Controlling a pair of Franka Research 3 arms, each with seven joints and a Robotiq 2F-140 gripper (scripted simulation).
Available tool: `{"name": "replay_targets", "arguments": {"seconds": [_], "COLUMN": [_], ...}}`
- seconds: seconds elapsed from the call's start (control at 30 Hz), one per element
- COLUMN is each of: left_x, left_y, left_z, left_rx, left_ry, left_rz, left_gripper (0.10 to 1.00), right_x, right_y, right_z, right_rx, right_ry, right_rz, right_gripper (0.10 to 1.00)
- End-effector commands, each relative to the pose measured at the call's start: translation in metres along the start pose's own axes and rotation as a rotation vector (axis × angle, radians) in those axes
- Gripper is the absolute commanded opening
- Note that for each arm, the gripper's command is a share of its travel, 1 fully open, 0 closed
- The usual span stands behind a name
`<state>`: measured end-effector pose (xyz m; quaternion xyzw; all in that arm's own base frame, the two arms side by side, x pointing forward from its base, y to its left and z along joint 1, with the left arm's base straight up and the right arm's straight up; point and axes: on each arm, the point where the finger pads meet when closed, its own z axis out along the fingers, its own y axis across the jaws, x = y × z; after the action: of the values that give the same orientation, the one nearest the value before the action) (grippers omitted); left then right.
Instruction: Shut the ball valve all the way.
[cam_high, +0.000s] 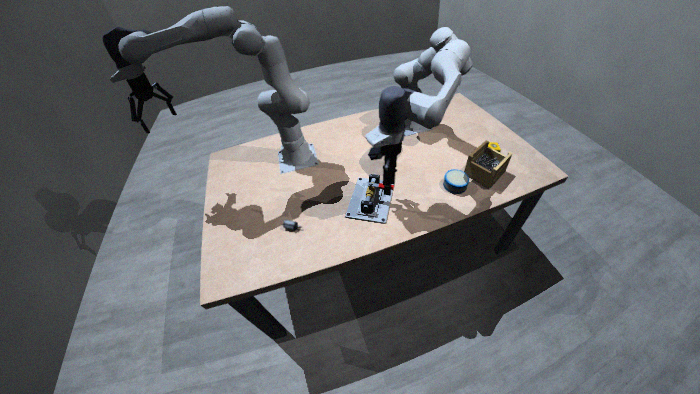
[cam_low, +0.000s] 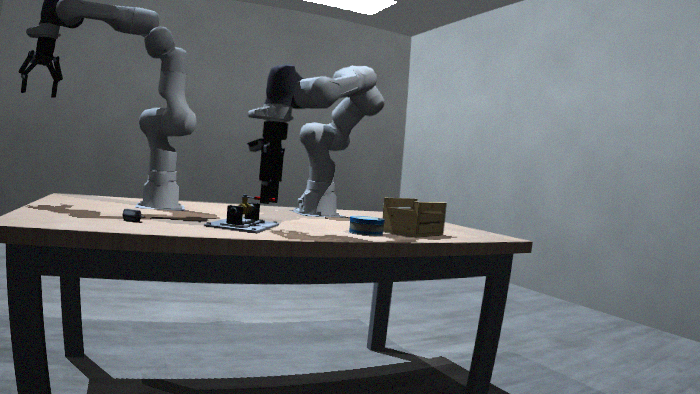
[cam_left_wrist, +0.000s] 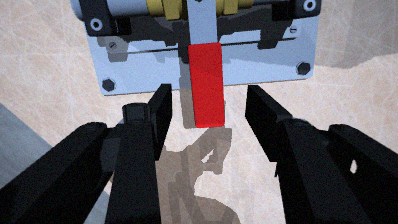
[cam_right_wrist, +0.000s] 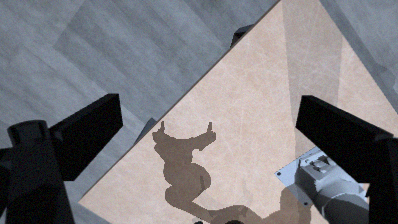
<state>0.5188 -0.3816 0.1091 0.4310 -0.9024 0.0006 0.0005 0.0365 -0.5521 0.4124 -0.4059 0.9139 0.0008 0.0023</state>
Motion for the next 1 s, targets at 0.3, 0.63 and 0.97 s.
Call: {"name": "replay_targets", "arguments": {"seconds": [0.3,0.63,0.97], "left_x": [0.0,0.0,0.0], "left_y": [0.0,0.0,0.0], "left_z": [-0.001,-0.012,-0.043], "left_rx": [-0.001,-0.001,-0.001], "left_ry": [-0.001,-0.001,-0.001], "left_rz": [0.004,0.004,0.004], "left_gripper": [0.46,0.46,0.46], "right_x": [0.0,0.0,0.0], "right_y": [0.0,0.0,0.0], "right_z": [0.0,0.0,0.0], "right_rx": [0.0,0.0,0.0], "right_ry": [0.0,0.0,0.0], "right_rz": [0.0,0.0,0.0], "right_gripper": [1.0,1.0,1.0]}}
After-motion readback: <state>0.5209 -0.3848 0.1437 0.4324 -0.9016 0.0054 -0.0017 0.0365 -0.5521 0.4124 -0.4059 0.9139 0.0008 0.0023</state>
